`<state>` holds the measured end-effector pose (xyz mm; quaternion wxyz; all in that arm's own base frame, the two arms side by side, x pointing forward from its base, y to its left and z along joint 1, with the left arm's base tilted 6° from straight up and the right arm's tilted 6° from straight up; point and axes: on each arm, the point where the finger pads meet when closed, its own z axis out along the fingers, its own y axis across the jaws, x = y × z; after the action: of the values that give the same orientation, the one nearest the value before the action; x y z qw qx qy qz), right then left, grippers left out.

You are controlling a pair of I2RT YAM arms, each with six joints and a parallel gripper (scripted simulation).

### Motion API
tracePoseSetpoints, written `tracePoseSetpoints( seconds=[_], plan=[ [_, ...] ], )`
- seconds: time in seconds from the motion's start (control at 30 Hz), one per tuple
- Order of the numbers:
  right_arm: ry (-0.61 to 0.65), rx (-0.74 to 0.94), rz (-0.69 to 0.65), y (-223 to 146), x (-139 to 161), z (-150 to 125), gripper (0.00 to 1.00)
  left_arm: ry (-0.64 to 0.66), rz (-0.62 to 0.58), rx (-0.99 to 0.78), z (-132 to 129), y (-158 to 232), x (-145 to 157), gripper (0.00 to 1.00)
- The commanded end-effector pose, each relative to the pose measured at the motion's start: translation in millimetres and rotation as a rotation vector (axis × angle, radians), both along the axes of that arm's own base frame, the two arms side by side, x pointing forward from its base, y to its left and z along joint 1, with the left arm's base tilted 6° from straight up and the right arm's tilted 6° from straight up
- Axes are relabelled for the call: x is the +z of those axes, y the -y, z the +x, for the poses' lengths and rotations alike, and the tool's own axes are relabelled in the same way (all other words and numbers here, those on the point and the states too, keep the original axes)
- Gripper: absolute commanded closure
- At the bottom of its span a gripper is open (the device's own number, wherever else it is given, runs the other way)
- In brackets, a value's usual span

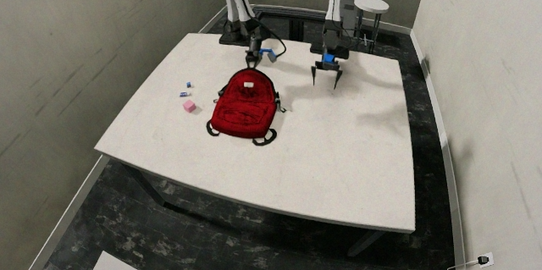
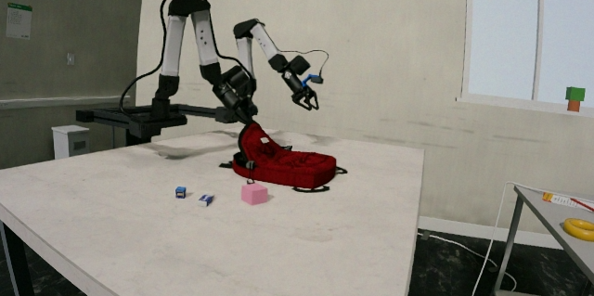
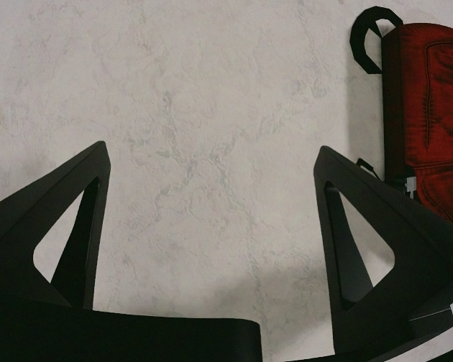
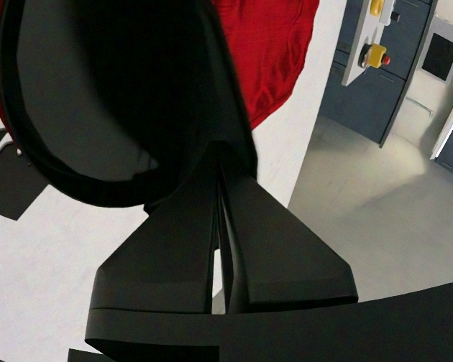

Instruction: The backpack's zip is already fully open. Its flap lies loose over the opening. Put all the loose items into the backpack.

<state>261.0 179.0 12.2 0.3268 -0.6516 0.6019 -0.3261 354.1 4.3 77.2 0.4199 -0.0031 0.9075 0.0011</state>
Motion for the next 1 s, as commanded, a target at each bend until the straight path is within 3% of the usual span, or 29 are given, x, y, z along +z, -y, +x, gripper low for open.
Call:
tracePoseSetpoints(
  seconds=[0.0, 0.97],
  plan=[
    [0.03, 0.007, 0.042, -11.4, 21.5, 13.2, 1.0, 0.018, 0.001, -0.007, 2.9, 1.8, 5.8, 0.1],
    [0.032, 0.007, 0.033, -15.2, 40.5, 78.6, 1.0, 0.018, 0.001, -0.007, 2.9, 1.8, 5.8, 0.1]
  ],
)
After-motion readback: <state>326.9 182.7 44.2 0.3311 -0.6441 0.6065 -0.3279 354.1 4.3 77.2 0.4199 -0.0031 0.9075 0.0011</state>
